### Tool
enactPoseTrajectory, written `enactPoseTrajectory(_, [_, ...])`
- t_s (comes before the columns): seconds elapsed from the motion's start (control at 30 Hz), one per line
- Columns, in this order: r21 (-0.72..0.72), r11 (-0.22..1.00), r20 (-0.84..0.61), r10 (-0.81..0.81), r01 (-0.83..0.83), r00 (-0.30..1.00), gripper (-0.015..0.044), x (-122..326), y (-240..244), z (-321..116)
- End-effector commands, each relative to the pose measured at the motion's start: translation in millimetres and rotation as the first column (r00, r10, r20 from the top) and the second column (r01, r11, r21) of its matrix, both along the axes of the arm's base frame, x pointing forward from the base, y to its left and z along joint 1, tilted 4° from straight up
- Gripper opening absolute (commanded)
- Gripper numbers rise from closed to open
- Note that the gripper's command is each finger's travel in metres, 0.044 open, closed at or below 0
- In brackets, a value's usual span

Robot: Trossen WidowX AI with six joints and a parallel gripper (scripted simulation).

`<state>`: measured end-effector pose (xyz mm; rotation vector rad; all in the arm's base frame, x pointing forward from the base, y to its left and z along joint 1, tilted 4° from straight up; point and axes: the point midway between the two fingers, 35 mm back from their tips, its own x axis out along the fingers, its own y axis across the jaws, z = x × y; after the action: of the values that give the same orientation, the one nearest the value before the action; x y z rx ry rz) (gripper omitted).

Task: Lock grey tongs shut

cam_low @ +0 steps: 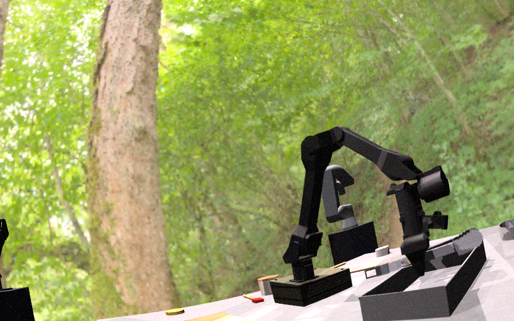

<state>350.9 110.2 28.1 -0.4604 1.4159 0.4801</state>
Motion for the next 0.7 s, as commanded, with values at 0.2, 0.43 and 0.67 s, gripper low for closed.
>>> enactPoseTrajectory(0.2, [0.002, 1.0, 0.001, 0.0, 0.0, 1.0, 0.0102, 0.2, 0.4, 0.6])
enactPoseTrajectory(0.43, [0.002, 1.0, 0.001, 0.0, 0.0, 1.0, 0.0055, 0.2, 0.4, 0.6])
enactPoseTrajectory(0.67, [0.002, 1.0, 0.001, 0.0, 0.0, 1.0, -0.0011, 0.2, 0.4, 0.6])
